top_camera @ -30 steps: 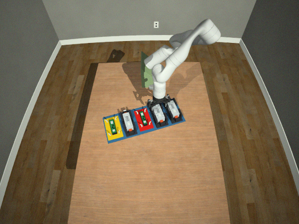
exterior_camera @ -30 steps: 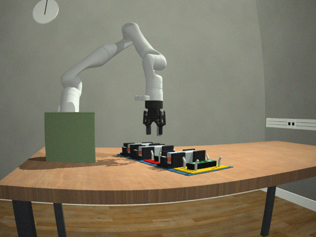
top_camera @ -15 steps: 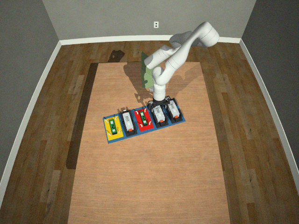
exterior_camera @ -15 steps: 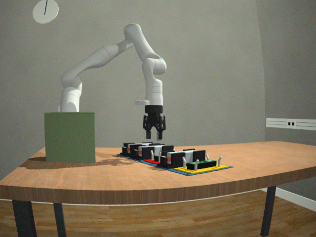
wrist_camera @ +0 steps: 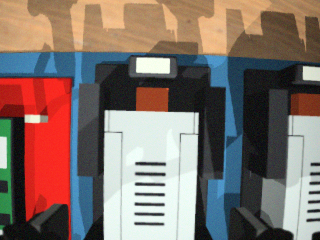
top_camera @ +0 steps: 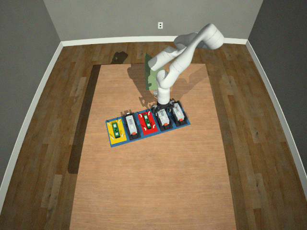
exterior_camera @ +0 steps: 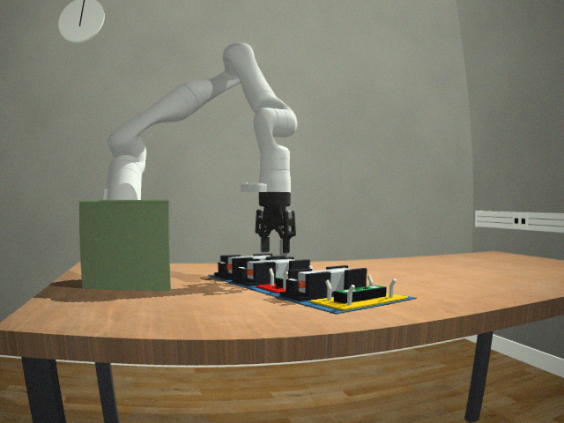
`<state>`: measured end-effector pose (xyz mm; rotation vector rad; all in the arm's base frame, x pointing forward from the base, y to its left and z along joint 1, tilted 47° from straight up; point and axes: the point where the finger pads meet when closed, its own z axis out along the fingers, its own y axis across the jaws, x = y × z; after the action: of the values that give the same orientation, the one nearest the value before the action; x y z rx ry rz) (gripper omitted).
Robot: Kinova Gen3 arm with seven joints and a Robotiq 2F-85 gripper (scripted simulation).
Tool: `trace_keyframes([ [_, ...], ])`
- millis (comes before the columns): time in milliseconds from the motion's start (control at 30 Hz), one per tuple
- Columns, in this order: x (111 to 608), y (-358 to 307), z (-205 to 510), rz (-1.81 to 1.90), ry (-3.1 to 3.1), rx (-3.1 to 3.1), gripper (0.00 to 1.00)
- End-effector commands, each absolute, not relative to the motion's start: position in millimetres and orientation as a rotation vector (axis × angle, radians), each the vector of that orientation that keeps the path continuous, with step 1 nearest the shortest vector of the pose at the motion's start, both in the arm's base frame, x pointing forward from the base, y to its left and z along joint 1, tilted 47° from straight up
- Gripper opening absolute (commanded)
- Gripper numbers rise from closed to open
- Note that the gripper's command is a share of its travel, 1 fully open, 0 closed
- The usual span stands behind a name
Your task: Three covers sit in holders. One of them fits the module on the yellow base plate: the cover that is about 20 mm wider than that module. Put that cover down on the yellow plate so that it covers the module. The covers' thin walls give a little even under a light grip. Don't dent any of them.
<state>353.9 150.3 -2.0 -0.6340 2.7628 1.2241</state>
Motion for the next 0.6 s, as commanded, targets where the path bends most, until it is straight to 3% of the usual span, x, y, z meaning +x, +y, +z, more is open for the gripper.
trace_keyframes([
  [0, 354.4, 150.2, -2.3, 1.222, 2.762, -0.633, 1.0],
  [567, 353.2, 157.4, -9.2, 1.222, 2.762, -0.633, 1.0],
])
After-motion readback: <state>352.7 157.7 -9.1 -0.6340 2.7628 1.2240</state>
